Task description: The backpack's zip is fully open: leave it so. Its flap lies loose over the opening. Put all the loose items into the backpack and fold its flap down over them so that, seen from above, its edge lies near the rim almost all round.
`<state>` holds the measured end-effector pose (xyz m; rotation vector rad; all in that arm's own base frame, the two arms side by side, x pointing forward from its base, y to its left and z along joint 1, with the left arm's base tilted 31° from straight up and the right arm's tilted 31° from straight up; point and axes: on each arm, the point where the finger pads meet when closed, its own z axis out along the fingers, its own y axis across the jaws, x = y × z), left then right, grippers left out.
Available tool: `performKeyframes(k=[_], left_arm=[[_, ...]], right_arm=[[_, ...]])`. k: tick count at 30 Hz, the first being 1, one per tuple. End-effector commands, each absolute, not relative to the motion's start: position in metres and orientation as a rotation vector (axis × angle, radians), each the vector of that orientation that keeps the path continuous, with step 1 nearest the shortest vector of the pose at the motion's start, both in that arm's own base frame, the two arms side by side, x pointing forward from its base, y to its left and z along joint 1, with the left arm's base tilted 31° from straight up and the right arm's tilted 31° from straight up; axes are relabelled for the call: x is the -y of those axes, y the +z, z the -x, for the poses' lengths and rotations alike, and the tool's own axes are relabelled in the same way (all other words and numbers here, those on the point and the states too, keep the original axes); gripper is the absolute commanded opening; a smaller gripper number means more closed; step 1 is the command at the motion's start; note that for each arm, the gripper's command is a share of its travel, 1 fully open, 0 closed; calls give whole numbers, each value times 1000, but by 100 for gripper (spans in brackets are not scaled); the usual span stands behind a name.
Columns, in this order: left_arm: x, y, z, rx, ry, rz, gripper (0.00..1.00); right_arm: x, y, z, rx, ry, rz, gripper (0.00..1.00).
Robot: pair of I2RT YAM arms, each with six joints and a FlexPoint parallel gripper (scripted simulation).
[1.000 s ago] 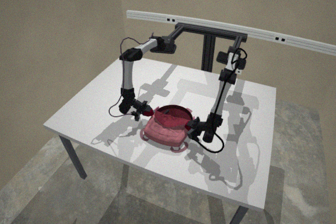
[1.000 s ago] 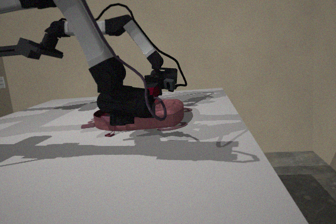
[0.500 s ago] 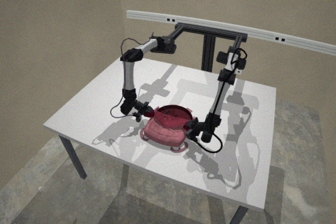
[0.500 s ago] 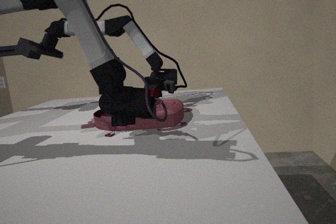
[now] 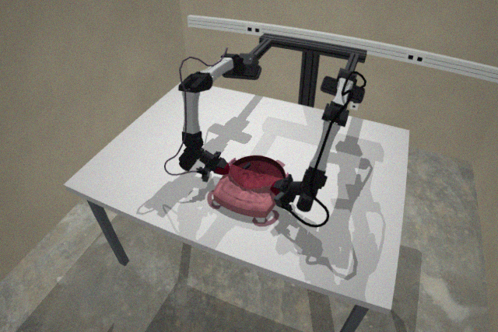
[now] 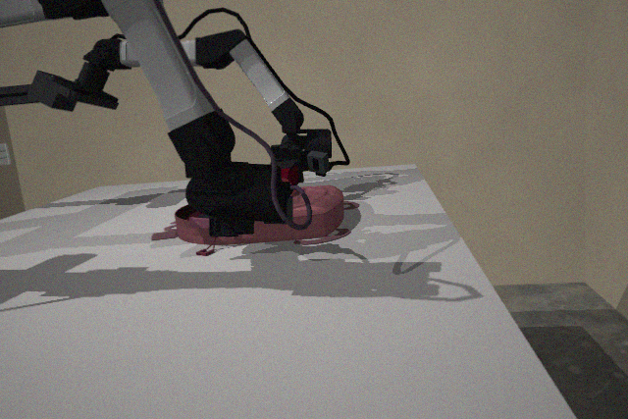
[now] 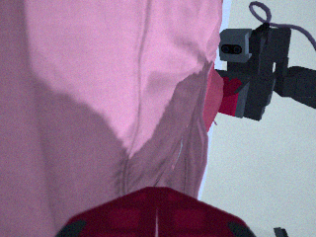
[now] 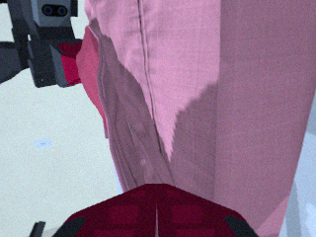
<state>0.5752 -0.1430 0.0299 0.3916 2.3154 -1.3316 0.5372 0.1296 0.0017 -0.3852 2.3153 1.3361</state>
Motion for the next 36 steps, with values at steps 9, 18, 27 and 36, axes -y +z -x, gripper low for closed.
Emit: performKeyframes(k=[9, 18, 27, 36], left_arm=[[173, 17, -579, -2312, -1326, -436, 0], [179, 14, -580, -2312, -1326, -436, 0], [191, 14, -573, -2317, -1330, -433, 0], [191, 24, -573, -2298, -1320, -444, 0]], right_arm=[[-155, -20, -539, -2331, 1334, 404, 0], [-161, -21, -543, -2324, 1330, 408, 0], [-174, -29, -536, -2336, 1336, 400, 0], [-174, -29, -536, -2332, 1334, 403, 0]])
